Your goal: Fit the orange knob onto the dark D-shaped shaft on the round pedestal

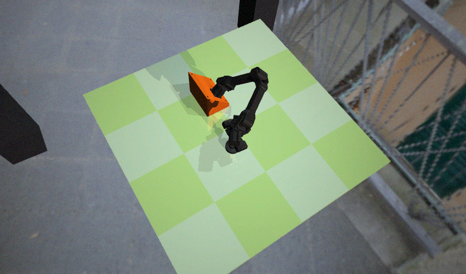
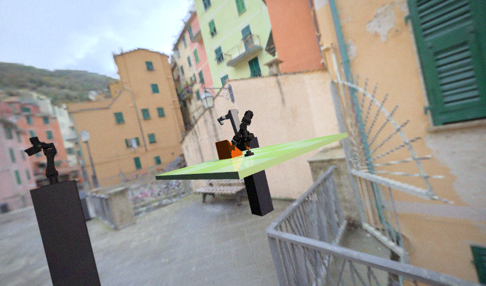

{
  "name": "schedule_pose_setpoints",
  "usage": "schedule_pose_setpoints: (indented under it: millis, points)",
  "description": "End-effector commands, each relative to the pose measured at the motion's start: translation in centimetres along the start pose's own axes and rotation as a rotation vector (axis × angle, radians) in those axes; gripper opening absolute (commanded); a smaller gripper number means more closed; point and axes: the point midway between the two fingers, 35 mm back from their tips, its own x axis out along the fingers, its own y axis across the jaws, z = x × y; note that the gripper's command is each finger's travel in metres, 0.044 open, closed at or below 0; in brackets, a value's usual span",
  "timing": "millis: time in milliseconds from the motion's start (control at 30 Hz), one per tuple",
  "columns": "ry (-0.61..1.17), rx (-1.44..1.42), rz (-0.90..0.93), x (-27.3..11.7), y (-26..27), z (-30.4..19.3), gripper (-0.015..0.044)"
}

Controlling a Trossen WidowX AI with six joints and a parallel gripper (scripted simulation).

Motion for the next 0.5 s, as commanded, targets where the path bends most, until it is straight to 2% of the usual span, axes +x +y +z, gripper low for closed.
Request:
schedule_pose_setpoints:
  millis: [0, 233, 467]
  points:
    - [0.002, -0.010, -0.007, -0.44, -0.14, 0.01, 0.0000]
    - [0.003, -0.209, -0.007, -0.58, 0.12, 0.12, 0.0000]
    - [0.003, -0.219, -0.007, -0.31, 0.40, 0.14, 0.0000]
